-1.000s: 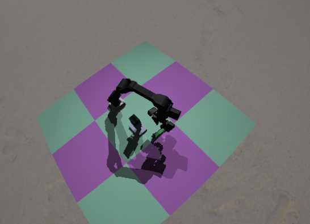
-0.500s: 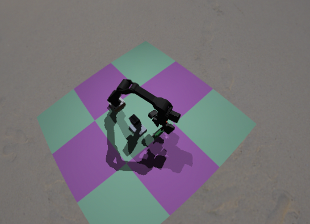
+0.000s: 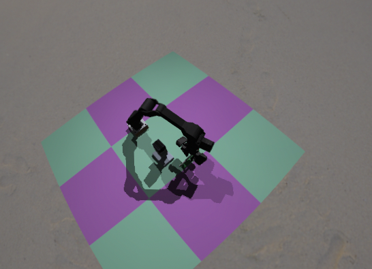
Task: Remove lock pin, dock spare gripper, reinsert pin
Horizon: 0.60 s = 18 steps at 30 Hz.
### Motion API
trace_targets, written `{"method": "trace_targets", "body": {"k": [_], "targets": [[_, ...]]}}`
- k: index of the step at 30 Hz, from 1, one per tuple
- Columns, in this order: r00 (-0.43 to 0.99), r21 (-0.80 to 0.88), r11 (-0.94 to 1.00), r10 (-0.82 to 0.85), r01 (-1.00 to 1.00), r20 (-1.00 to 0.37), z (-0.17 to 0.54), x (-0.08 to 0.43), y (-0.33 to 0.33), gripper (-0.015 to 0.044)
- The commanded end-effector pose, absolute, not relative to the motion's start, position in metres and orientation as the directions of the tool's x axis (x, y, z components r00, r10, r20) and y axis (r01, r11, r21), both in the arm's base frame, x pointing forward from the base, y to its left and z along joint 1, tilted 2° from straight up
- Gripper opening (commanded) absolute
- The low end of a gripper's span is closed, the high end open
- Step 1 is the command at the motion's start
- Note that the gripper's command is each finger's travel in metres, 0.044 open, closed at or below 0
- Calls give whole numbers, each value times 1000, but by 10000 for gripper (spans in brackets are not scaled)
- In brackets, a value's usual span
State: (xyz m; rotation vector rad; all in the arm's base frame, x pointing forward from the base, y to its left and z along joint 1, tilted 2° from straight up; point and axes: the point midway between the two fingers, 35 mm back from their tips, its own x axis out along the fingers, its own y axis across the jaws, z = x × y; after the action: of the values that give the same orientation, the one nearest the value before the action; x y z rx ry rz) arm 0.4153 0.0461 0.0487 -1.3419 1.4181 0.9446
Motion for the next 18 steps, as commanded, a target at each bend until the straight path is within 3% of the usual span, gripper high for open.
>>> {"method": "trace_targets", "body": {"k": [1, 16, 18], "targets": [[27, -56, 100, -277, -993, -960, 40, 413, 45, 180], [26, -56, 100, -277, -993, -960, 26, 413, 44, 180], [26, -56, 100, -277, -993, -960, 26, 413, 44, 127]]}}
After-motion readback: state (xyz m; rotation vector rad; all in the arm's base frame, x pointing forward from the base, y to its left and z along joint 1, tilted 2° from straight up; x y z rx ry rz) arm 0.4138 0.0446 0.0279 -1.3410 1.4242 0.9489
